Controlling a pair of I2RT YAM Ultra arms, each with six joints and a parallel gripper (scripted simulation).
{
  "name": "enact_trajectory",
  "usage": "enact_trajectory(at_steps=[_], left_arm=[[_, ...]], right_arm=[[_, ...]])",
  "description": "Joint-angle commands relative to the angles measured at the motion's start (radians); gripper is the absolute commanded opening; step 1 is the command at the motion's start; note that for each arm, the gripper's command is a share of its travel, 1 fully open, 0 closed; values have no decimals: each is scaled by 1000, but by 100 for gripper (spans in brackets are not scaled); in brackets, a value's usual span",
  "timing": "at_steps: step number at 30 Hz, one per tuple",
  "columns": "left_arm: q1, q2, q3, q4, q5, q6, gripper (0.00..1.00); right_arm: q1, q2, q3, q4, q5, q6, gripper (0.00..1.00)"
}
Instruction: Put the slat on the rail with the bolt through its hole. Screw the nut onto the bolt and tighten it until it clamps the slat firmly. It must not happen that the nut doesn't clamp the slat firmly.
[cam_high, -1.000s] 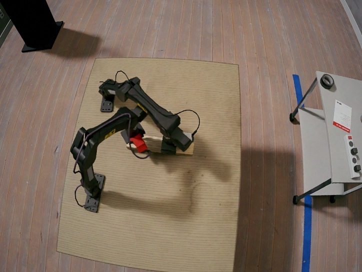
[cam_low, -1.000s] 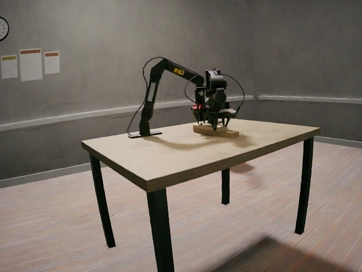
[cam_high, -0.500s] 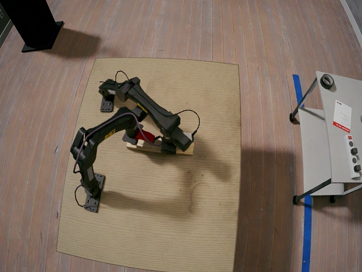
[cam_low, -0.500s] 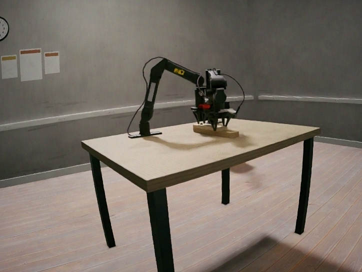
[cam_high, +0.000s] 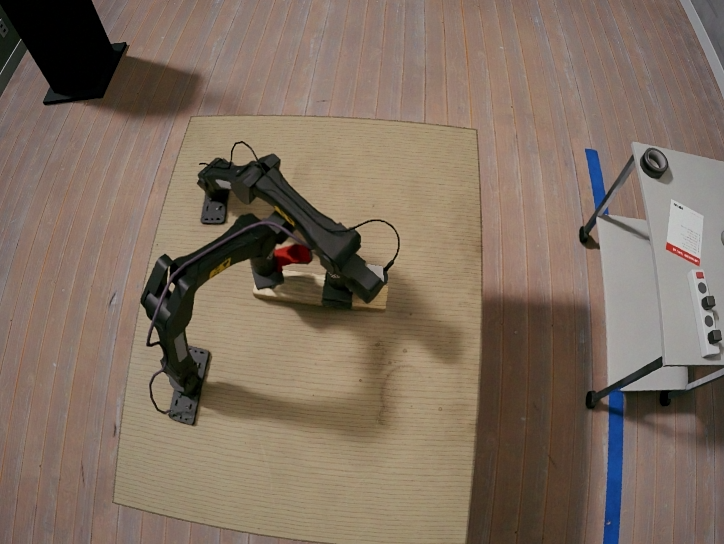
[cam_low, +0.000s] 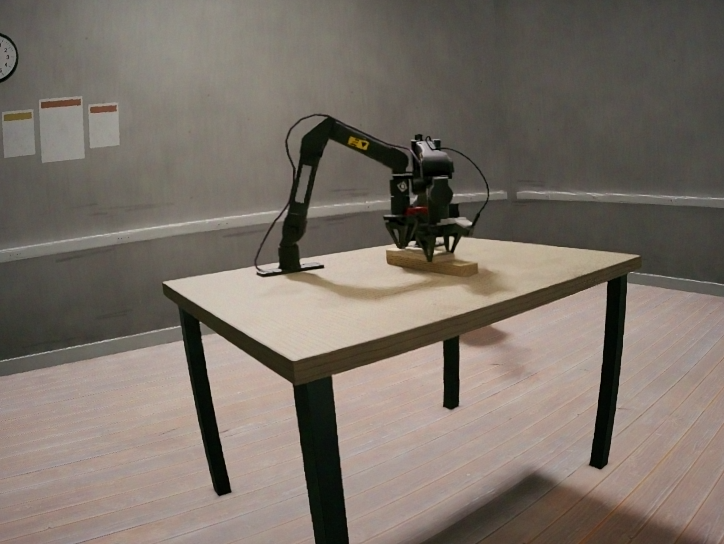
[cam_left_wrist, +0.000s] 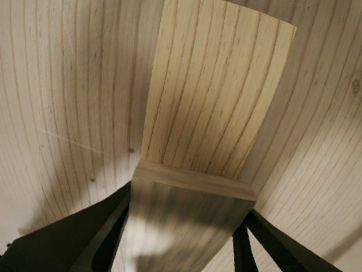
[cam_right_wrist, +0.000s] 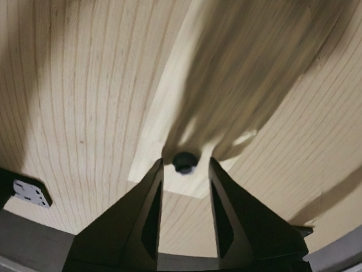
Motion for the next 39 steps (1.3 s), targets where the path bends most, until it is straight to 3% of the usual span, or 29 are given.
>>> enact_trajectory(at_steps=[1, 10, 12, 13, 27, 29, 30, 36, 39], left_arm=[[0, -10, 5, 1, 0, 0, 72], [0, -10, 5, 1, 0, 0, 72], [0, -10, 5, 1, 0, 0, 72], [0, -10, 5, 1, 0, 0, 72], [0, -10, 5, 1, 0, 0, 72], [0, -10, 5, 1, 0, 0, 72], [0, -10, 5, 1, 0, 0, 72], [0, -10, 5, 1, 0, 0, 72], [0, -10, 5, 1, 0, 0, 72]], right_arm=[[8, -12, 13, -10, 13, -246, 34], [10, -13, 14, -12, 16, -650, 34], [10, -13, 14, -12, 16, -650, 34], [10, -14, 14, -12, 17, -765, 34], [13, -16, 16, -16, 23, -1391, 34], [13, -16, 16, -16, 23, -1391, 34], [13, -16, 16, -16, 24, -1507, 34], [12, -18, 16, -15, 22, -1774, 34], [8, -17, 17, -16, 15, -1816, 34]])
